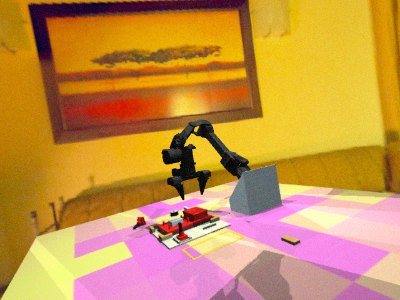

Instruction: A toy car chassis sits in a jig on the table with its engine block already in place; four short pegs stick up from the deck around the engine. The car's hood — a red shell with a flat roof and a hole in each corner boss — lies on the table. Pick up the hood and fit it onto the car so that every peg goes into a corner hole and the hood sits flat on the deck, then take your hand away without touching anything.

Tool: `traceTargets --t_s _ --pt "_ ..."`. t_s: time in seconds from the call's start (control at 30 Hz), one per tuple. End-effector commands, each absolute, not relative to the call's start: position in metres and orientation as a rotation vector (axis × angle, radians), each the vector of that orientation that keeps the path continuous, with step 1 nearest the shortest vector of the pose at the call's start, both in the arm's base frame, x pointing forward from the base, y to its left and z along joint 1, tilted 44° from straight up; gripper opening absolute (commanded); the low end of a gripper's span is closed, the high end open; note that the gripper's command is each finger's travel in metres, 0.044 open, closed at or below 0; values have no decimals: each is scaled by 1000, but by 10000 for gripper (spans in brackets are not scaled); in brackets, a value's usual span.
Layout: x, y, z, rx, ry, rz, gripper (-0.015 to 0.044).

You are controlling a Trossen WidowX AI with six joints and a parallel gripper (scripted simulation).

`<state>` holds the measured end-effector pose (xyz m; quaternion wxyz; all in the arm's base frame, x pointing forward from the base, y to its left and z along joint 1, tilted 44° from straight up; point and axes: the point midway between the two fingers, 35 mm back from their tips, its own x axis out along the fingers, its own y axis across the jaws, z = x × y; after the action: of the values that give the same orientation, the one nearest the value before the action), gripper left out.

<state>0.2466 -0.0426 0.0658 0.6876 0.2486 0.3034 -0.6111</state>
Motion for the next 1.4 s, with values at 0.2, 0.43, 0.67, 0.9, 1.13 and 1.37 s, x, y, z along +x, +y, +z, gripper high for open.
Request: traceTargets --t_s 0.2,0.43,0.67,0.9,1.13,1.37 --pt "248 -50 58 552 679 -1376 440" --pt "249 -54 53 552 679 -1376 440" --pt "249 -59 48 552 679 -1376 440" --pt "250 -64 43 552 679 -1376 440" --pt "251 -68 38 551 678 -1376 440" --pt "251 -73 33 551 677 -1376 440"
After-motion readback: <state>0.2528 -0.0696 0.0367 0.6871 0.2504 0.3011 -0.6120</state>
